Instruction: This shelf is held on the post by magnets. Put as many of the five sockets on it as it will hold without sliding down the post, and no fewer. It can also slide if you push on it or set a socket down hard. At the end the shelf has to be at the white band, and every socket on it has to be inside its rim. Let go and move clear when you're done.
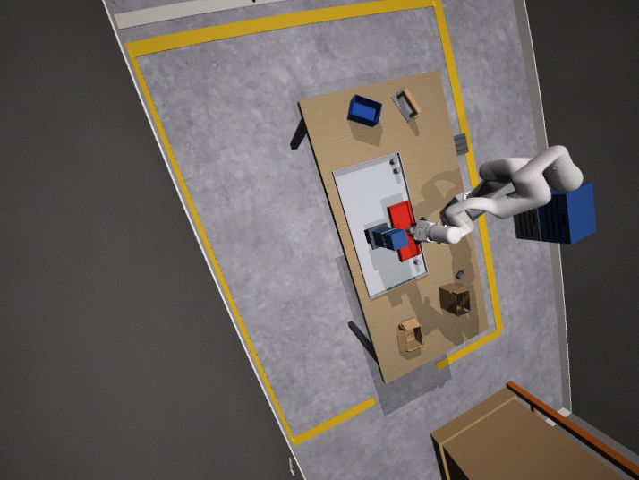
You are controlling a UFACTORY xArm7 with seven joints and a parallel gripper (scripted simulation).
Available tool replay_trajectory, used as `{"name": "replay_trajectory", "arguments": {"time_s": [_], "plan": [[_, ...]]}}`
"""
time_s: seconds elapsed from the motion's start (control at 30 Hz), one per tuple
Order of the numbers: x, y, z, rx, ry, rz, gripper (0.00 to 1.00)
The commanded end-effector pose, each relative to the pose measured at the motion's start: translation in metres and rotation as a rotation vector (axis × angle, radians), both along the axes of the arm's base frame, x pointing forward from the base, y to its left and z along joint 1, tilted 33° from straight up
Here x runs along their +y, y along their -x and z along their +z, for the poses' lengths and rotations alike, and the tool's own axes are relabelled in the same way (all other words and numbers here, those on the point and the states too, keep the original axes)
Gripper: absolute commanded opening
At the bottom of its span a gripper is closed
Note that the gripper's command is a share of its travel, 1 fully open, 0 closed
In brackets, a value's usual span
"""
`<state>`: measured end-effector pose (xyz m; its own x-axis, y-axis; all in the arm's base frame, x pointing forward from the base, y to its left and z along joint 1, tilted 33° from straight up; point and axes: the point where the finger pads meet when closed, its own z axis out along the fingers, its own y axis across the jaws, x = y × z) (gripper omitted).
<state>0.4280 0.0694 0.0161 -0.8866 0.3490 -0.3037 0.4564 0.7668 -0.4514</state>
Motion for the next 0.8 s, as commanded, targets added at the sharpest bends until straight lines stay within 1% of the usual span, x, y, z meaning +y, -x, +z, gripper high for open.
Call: {"name": "replay_trajectory", "arguments": {"time_s": [0.0, 0.17, 0.57, 0.63, 0.77], "plan": [[0.004, -0.001, 0.005, -0.003, -0.002, 0.003, 0.52], [0.007, 0.000, 0.010, -0.003, -0.002, 0.003, 0.52], [0.026, 0.002, 0.038, -0.003, -0.002, 0.003, 0.52], [0.026, 0.002, 0.038, -0.003, -0.002, 0.003, 0.52], [0.032, 0.003, 0.048, -0.003, -0.002, 0.003, 0.52]]}}
